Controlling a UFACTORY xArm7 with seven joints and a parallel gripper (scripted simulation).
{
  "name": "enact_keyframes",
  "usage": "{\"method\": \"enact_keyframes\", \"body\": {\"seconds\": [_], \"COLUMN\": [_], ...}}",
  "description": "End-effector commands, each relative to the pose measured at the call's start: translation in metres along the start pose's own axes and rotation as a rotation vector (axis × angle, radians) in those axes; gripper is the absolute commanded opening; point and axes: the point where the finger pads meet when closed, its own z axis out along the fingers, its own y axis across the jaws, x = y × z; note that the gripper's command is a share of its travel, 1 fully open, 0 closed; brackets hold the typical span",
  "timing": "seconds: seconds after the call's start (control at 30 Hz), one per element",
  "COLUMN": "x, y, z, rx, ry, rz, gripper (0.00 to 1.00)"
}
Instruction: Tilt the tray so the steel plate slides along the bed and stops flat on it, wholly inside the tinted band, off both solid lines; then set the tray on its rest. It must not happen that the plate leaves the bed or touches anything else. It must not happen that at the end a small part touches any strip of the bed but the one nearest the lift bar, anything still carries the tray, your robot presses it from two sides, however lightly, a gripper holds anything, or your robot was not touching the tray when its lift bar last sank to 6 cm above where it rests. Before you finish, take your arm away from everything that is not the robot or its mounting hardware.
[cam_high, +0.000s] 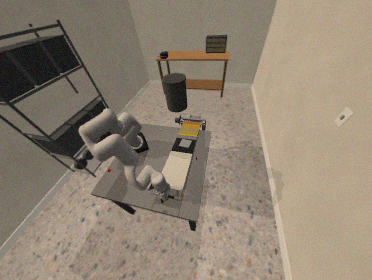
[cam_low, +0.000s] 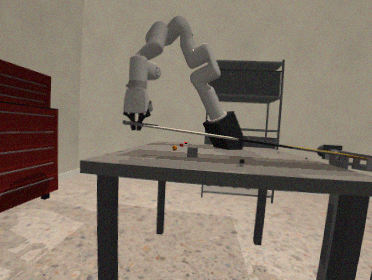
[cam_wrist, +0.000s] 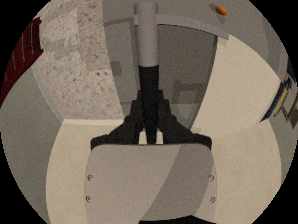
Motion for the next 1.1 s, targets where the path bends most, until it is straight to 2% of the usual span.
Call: {"method": "enact_keyframes", "body": {"seconds": [0.0, 0.1, 0.17, 0.27, 0.3, 0.33, 0.43, 0.5, 1.07], "x": [-0.001, -0.001, -0.001, -0.001, -0.001, -0.001, -0.001, -0.001, -0.001], "y": [-0.001, -0.001, 0.001, 0.008, 0.009, 0.008, 0.001, 0.000, -0.001], "z": [-0.001, -0.001, -0.021, -0.065, -0.070, -0.065, -0.021, -0.004, 0.002], "rx": [0.002, 0.002, 0.002, 0.002, 0.002, 0.002, 0.002, 0.002, 0.002], "ry": [-0.003, -0.003, -0.003, -0.003, -0.003, -0.003, -0.003, -0.003, -0.003], "rz": [0.000, 0.000, 0.000, 0.000, 0.000, 0.000, 0.000, 0.000, 0.000], "gripper": [0.00, 0.00, 0.00, 0.00, 0.00, 0.00, 0.00, 0.00, 0.00]}}
